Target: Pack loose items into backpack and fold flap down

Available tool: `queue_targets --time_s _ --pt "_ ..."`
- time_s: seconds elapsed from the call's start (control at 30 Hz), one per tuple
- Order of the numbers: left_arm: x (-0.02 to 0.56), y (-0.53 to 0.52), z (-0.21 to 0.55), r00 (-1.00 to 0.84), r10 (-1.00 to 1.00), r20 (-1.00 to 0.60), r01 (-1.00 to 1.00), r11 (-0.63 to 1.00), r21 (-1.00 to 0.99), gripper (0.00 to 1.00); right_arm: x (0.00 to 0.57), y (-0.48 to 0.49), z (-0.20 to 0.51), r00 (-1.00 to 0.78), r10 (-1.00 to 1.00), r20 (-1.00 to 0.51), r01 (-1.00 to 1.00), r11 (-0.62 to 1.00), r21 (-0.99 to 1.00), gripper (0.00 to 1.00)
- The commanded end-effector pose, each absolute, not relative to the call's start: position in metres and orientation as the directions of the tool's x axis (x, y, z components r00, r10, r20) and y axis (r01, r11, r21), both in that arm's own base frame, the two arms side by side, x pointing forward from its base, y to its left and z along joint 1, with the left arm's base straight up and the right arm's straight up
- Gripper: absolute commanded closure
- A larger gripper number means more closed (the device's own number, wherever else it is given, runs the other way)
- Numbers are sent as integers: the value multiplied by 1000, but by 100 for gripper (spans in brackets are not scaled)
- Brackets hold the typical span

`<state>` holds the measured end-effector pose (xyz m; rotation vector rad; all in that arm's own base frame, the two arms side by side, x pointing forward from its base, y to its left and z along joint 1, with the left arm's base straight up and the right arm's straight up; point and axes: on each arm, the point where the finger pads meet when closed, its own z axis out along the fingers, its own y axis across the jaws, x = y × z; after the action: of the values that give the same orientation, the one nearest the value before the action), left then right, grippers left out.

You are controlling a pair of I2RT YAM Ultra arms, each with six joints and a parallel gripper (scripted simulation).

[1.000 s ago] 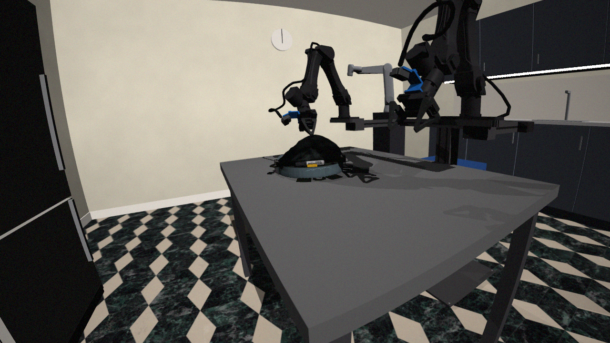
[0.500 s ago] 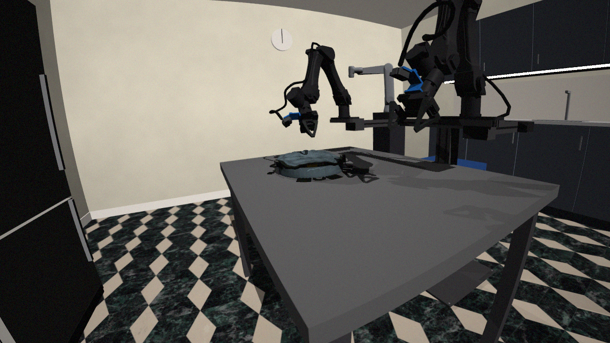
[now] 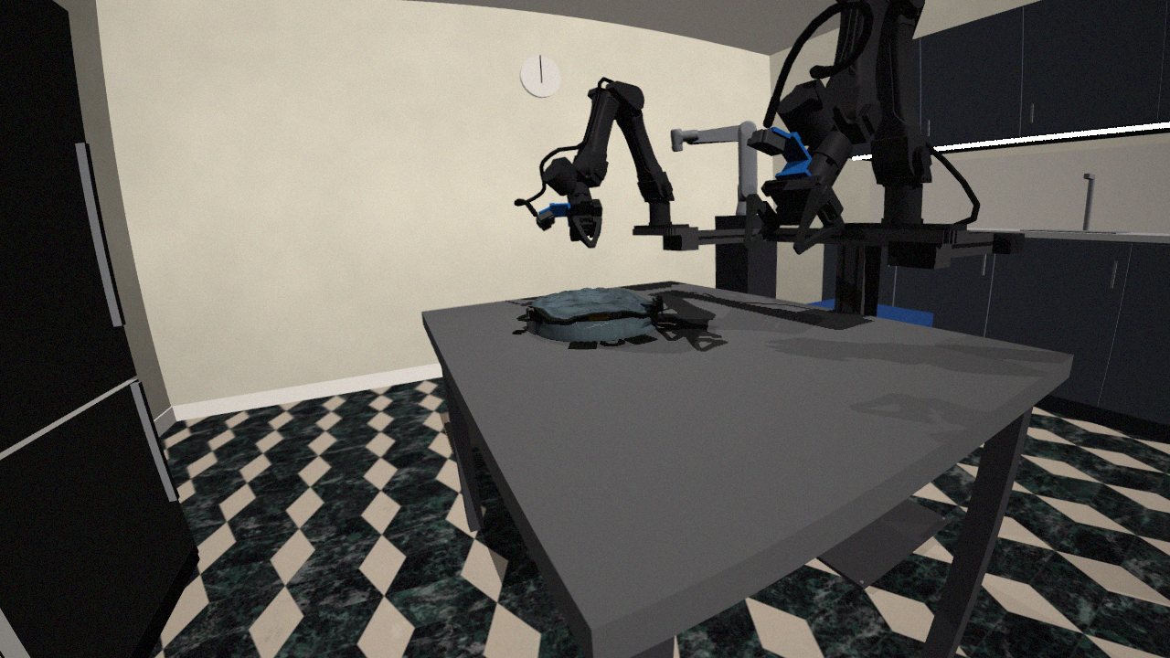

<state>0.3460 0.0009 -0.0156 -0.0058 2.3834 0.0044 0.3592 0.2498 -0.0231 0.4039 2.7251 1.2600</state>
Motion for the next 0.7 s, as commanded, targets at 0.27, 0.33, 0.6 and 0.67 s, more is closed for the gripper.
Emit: queue_targets --time_s 0.27,0.33,0.6,0.67 --pt "354 -1 -9 -712 1 -703 0 1000 1 10 354 222 9 -964 266 -9 162 613 773 100" --pt "354 -1 -9 -712 1 -703 0 1000 1 10 344 228 5 -969 246 3 160 619 769 100" --pt "354 -1 -9 -712 1 -703 0 1000 1 10 357 202 29 -956 279 -94 125 674 728 10" --pt "354 -1 -9 -712 1 -703 0 1000 1 10 361 192 46 -948 279 -151 96 706 701 10"
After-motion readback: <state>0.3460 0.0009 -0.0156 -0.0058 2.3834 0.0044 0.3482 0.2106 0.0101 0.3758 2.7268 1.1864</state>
